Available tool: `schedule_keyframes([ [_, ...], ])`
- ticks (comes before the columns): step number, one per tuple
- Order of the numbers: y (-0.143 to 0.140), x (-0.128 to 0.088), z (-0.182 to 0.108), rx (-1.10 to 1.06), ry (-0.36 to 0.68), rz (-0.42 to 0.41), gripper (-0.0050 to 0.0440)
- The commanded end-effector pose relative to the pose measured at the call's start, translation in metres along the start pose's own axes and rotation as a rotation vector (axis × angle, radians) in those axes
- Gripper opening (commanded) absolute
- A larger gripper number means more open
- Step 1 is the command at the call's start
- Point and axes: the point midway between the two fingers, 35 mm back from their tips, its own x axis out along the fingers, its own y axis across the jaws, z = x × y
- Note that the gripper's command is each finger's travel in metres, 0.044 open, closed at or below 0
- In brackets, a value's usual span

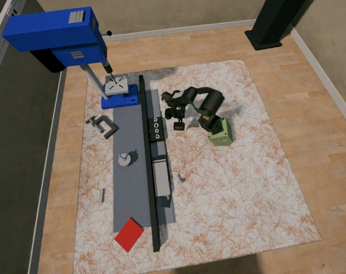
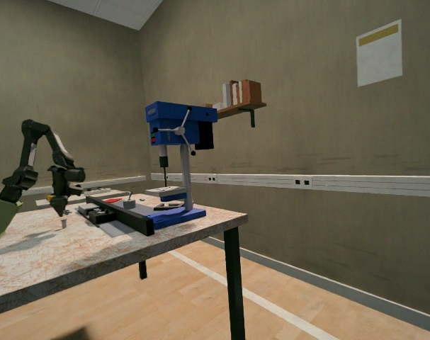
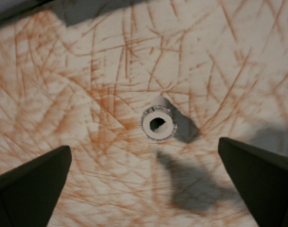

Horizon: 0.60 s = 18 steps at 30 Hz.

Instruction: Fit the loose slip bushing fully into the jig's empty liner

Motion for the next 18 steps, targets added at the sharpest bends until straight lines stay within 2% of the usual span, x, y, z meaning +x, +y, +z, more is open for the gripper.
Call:
schedule_keyframes([
  [1, 0.0018, -0.0109, 0.0005, -0.265, -0.021, -0.109, 0.0440],
  [5, 0.0018, -0.0147, 0.0006, -0.433, -0.022, -0.172, 0.0440],
  [18, 0.0010, -0.0124, 0.0009, -0.427, -0.020, -0.170, 0.0440],
])
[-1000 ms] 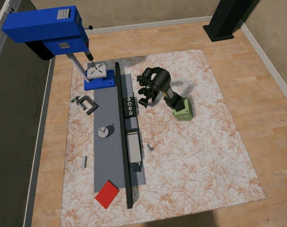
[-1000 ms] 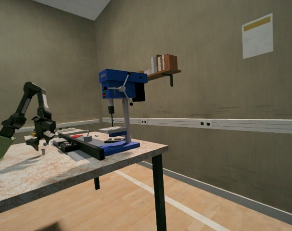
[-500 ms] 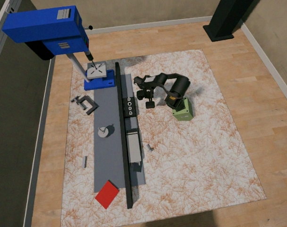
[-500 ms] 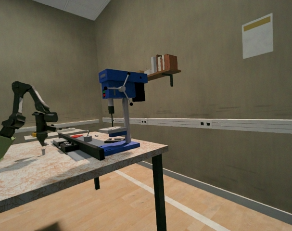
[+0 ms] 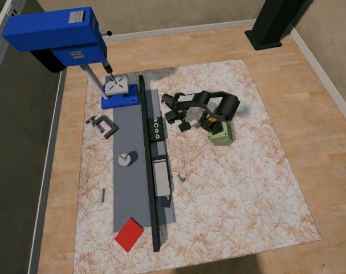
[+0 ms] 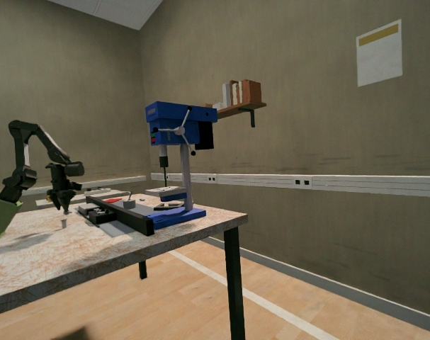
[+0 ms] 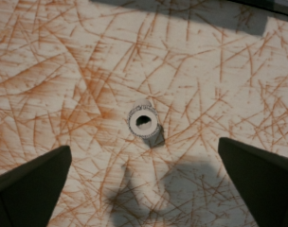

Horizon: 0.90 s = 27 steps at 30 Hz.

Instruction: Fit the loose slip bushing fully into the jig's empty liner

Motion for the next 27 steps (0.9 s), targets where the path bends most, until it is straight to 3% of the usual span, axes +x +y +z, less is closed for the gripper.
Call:
schedule_keyframes([
  [1, -0.001, 0.002, 0.001, -0.014, -0.003, -0.009, 0.0440],
  [27, -0.001, 0.038, 0.000, -0.008, 0.001, -0.005, 0.0440],
])
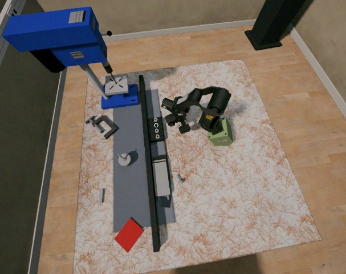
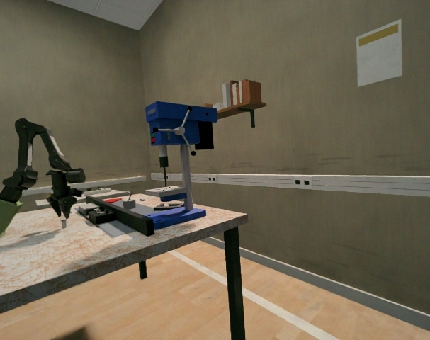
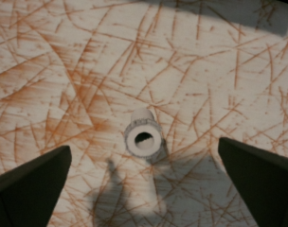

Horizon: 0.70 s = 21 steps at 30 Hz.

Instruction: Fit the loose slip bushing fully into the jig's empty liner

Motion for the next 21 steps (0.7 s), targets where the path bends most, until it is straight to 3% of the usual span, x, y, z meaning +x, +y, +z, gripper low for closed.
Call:
schedule_keyframes([
  [1, 0.0003, 0.0081, 0.0002, 0.001, 0.001, -0.001, 0.0440],
  [7, 0.0011, 0.0136, -0.0001, 0.002, 0.001, -0.001, 0.0440],
  [12, -0.0009, 0.0074, 0.0020, -0.003, -0.008, -0.007, 0.0320],
  [14, -0.0009, 0.0074, 0.0020, -0.003, -0.008, -0.007, 0.0320],
  [20, -0.0009, 0.0074, 0.0020, -0.003, -0.008, -0.007, 0.0176],
  [21, -0.0009, 0.0074, 0.0020, -0.003, -0.008, -0.007, 0.0176],
])
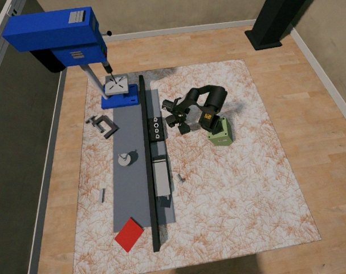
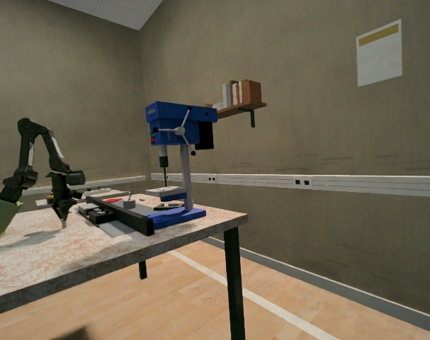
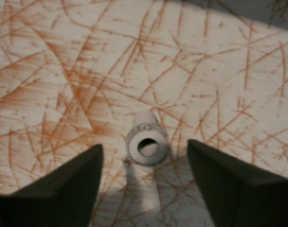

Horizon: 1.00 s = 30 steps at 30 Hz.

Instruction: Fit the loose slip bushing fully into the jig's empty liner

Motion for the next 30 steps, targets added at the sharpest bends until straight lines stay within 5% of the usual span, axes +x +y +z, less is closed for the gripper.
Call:
schedule_keyframes([
  [1, -0.003, -0.003, 0.003, -0.003, -0.011, -0.011, 0.0176],
  [23, -0.003, -0.003, 0.003, -0.003, -0.011, -0.011, 0.0049],
  [25, -0.006, -0.007, 0.007, -0.009, -0.023, -0.021, 0.0001],
  [30, -0.007, -0.015, 0.007, -0.009, -0.023, -0.021, -0.0001],
])
